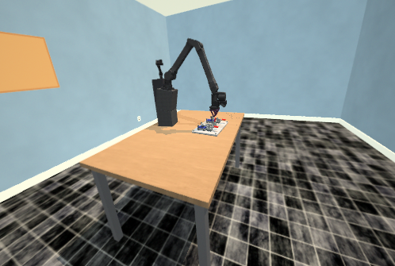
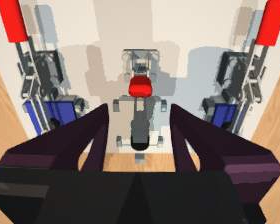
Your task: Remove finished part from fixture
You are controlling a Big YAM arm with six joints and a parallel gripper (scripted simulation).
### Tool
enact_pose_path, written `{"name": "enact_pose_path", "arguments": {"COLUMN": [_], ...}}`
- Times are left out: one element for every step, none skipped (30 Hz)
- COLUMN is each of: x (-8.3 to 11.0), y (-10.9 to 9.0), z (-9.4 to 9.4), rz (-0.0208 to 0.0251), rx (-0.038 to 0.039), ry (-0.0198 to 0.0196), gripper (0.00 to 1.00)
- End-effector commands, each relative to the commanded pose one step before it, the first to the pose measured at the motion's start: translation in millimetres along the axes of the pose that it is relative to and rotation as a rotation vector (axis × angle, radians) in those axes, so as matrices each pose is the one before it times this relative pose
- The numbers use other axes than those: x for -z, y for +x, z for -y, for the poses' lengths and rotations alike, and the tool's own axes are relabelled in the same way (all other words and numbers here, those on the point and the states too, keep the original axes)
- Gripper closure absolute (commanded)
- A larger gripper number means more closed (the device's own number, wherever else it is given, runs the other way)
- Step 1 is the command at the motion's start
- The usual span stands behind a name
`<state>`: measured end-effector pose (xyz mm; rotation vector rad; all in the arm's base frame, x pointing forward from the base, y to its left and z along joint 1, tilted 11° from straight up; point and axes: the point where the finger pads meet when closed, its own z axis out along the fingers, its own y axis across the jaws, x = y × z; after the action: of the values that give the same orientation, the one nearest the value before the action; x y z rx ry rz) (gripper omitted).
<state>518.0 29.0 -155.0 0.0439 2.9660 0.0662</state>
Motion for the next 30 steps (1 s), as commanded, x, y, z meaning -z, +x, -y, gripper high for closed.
{"name": "enact_pose_path", "arguments": {"x": [-5.31, -0.07, -0.07, -0.06, -0.05, -0.04, -0.03, -0.02, -0.01, -0.01, -0.01, 0.0, 0.0, -0.01, -0.01, -0.01, -0.01, -0.01, -0.01, -0.01, -0.01, -0.01, 0.0, 0.0, 0.0, 0.0, 0.0, 0.0, 0.0, 0.0], "y": [-13.51, -0.49, -0.48, -0.08, 0.17, -0.2, -0.39, -0.1, 0.15, -0.14, -0.28, 0.0, 0.0, -0.26, 0.14, 0.2, -0.12, -0.17, -0.17, -0.17, 0.01, 0.11, -0.04, -0.13, -0.13, -0.13, -0.14, -0.14, 0.0, 0.0], "z": [6.88, -0.13, -0.23, -0.22, -0.12, 0.01, 0.07, 0.09, 0.1, 0.07, 0.08, 0.0, 0.0, 0.05, 0.1, 0.09, 0.03, -0.02, -0.07, -0.09, -0.06, -0.01, 0.03, 0.02, 0.02, 0.02, 0.02, 0.02, 0.0, 0.0], "rz": [0.01764, 0.00171, 0.00171, 0.00011, -0.00095, 0.00054, 0.00131, 0.00018, -0.00083, 0.00038, 0.00096, 0.0, 0.0, 0.00092, -0.0007, -0.00096, 0.00035, 0.00059, 0.00058, 0.00059, -0.00016, -0.00056, 0.00002, 0.0004, 0.0004, 0.0004, 0.00041, 0.00041, 0.0, 0.0], "rx": [-0.00564, 0.00025, 0.00043, 0.00044, 0.00026, 0.00001, -0.00013, -0.00019, -0.00017, -0.0001, -0.00014, 0.0, 0.0, -0.00017, -0.00014, -0.00012, -0.00004, 0.00005, 0.00013, 0.00017, 0.00013, 0.00003, -0.00005, -0.00006, -0.00004, -0.00003, -0.00004, -0.00005, 0.0, 0.0], "ry": [0.00348, -0.00013, -0.00017, -0.00008, 0.00004, 0.0, -0.00001, 0.00009, 0.00008, 0.0, 0.00001, 0.0, 0.0, -0.00005, 0.00012, 0.00013, 0.00001, -0.00003, -0.00006, -0.00007, -0.00001, 0.00004, 0.00002, 0.0, 0.0, -0.00003, -0.00001, 0.0, 0.0, 0.0], "gripper": [0.55, 0.55, 0.55, 0.55, 0.55, 0.55, 0.55, 0.55, 0.55, 0.55, 0.55, 0.55, 0.55, 0.55, 0.55, 0.55, 0.55, 0.55, 0.55, 0.55, 0.55, 0.55, 0.55, 0.55, 0.55, 0.55, 0.55, 0.55, 0.55, 0.55]}}
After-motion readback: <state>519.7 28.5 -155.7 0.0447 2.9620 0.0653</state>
